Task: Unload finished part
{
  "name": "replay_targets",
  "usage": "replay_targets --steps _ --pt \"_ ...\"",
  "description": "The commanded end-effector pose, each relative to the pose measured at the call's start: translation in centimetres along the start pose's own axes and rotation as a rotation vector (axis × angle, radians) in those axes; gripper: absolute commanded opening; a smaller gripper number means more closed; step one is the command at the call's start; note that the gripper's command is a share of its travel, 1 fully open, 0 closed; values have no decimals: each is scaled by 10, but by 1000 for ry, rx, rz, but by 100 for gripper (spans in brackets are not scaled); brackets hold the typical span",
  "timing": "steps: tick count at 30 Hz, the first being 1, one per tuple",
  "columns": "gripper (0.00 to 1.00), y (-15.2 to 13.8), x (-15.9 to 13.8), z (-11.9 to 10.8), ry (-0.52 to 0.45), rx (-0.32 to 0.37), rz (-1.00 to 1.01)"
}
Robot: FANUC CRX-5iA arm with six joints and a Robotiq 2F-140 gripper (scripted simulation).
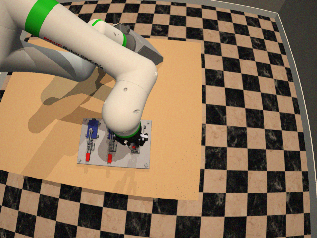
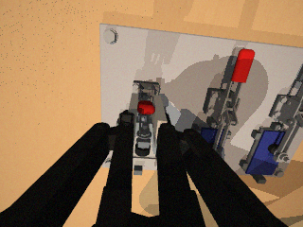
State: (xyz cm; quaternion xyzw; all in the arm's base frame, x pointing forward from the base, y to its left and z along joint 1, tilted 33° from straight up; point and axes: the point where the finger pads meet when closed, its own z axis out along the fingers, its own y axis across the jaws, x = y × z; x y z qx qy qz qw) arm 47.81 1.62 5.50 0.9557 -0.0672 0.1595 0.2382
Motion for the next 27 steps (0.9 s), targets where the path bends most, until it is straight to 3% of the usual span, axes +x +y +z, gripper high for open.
replay_targets --steps 1,3,4,27 --pt "11 0 0 0 0 0 0" --pt "11 0 0 0 0 0 0" --pt "28 0 0 0 1 0 0" --pt "28 0 0 0 1 0 0"
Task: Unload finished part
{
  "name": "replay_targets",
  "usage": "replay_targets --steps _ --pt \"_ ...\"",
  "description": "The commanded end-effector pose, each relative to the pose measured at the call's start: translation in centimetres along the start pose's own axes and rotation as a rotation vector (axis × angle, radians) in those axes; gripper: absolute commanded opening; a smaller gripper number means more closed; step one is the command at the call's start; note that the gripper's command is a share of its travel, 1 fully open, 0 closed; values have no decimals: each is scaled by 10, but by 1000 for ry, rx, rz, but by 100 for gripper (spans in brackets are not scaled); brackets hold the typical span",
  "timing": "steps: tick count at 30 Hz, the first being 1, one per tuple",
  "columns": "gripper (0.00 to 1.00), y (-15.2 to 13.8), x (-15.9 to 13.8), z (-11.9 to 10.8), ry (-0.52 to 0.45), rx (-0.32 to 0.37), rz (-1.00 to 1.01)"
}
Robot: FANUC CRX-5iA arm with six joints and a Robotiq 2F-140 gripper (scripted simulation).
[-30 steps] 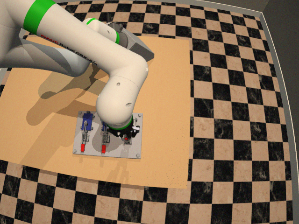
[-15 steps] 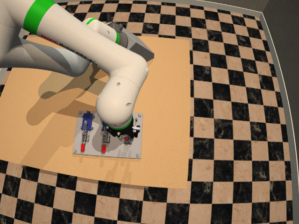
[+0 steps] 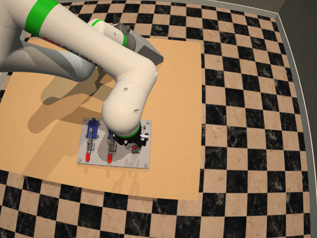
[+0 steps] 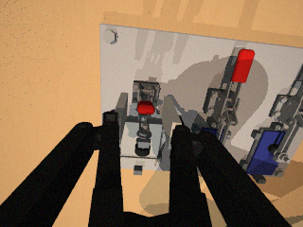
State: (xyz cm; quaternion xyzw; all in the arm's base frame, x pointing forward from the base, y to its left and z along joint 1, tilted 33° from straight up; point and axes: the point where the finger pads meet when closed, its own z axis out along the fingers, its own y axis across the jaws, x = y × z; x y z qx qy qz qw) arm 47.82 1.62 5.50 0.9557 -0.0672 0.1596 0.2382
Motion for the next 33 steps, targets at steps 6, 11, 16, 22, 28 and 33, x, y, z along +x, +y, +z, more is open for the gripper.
replay_targets --steps 6,11,16,22,28,33 --pt "28 0 0 0 0 0 0" --pt "28 0 0 -5 0 0 0" --pt "28 0 0 -11 0 0 0" --pt "28 0 0 -28 0 0 0" --pt "28 0 0 -44 0 0 0" --pt "28 0 0 -48 0 0 0"
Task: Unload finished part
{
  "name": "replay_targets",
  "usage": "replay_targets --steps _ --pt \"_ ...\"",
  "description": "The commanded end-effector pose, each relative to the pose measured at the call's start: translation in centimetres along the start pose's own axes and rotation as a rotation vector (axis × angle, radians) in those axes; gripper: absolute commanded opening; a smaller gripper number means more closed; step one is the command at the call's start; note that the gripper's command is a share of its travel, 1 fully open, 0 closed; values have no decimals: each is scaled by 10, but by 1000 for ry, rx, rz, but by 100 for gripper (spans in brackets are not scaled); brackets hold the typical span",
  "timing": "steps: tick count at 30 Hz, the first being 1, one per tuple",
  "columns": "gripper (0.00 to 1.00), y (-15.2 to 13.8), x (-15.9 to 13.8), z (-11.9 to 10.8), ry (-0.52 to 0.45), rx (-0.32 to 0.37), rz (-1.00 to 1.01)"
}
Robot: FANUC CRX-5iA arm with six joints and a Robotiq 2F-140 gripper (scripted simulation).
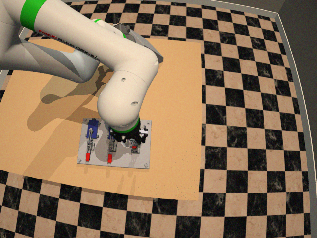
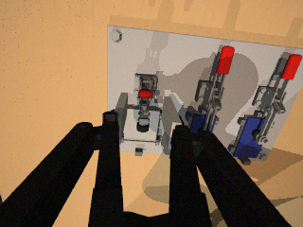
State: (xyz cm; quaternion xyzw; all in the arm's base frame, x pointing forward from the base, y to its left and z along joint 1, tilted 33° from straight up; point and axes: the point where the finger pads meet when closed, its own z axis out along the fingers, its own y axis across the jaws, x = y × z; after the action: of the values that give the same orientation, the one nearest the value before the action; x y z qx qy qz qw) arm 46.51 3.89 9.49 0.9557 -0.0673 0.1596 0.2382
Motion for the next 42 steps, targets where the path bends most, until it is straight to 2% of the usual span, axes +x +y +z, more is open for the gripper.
replay_targets --steps 1,40,41,42 --pt "28 0 0 -2 0 0 0" --pt "28 0 0 -3 0 0 0" --pt "58 0 0 -3 0 0 0" --pt "58 0 0 -2 0 0 0"
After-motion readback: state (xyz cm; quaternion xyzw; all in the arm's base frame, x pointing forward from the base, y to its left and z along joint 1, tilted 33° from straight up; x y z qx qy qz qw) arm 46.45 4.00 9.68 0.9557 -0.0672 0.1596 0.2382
